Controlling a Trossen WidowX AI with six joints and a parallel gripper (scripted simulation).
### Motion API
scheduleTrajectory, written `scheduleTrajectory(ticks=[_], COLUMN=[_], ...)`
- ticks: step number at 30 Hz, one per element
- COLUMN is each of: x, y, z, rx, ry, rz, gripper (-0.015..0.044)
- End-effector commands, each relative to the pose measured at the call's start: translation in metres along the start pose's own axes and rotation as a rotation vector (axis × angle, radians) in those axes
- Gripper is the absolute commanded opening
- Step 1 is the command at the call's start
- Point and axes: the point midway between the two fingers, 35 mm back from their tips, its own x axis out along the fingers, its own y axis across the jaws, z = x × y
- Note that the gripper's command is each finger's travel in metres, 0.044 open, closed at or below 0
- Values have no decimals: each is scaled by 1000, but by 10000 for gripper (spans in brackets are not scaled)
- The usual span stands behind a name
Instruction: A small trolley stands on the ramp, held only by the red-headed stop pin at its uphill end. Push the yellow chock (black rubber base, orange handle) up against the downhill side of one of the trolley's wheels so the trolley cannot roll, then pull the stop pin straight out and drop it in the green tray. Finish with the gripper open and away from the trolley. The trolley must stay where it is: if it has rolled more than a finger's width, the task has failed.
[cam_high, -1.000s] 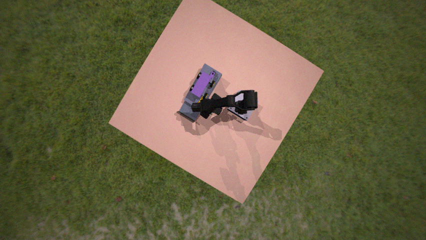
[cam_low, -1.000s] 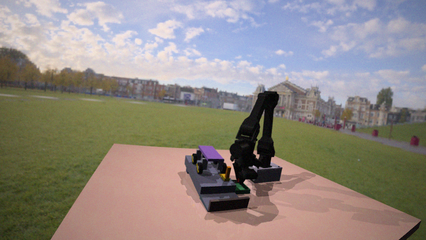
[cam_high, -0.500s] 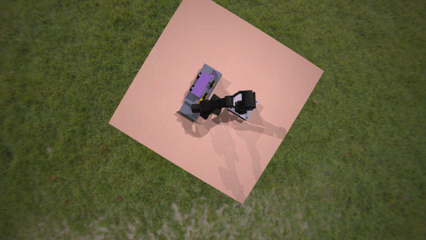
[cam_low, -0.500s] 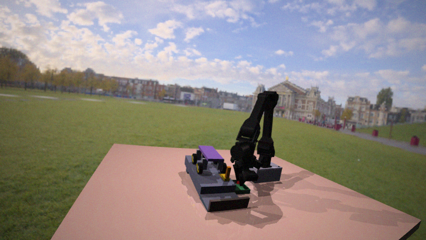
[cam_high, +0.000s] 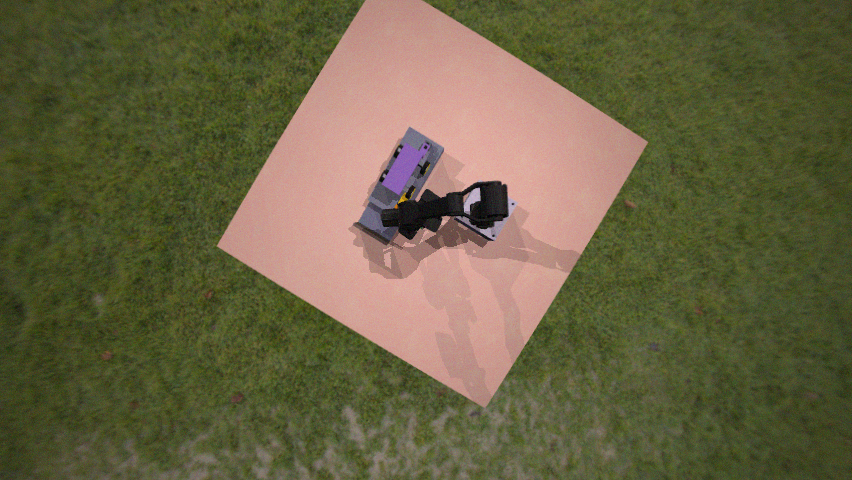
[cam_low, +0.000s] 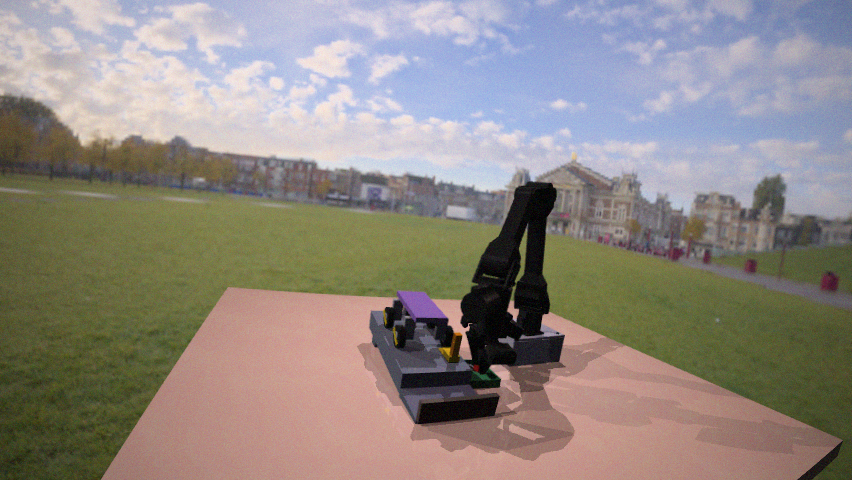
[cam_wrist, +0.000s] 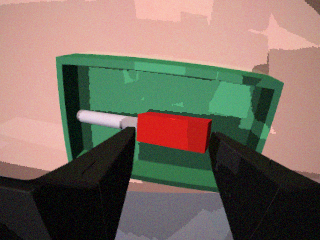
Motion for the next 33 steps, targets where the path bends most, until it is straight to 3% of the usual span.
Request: scheduleTrajectory(ticks=[1, 2, 8, 20, 24, 33], x=[-1, -1, 0, -25, -36, -66], y=[-2, -2, 0, 6, 8, 13], z=[-2, -2, 0, 2, 2, 2], rx=[4, 4, 0, 4, 4, 4], ry=[4, 4, 0, 4, 4, 4], rz=[-3, -3, 0, -3, -3, -3], gripper=[190, 190, 340, 340, 440, 440])
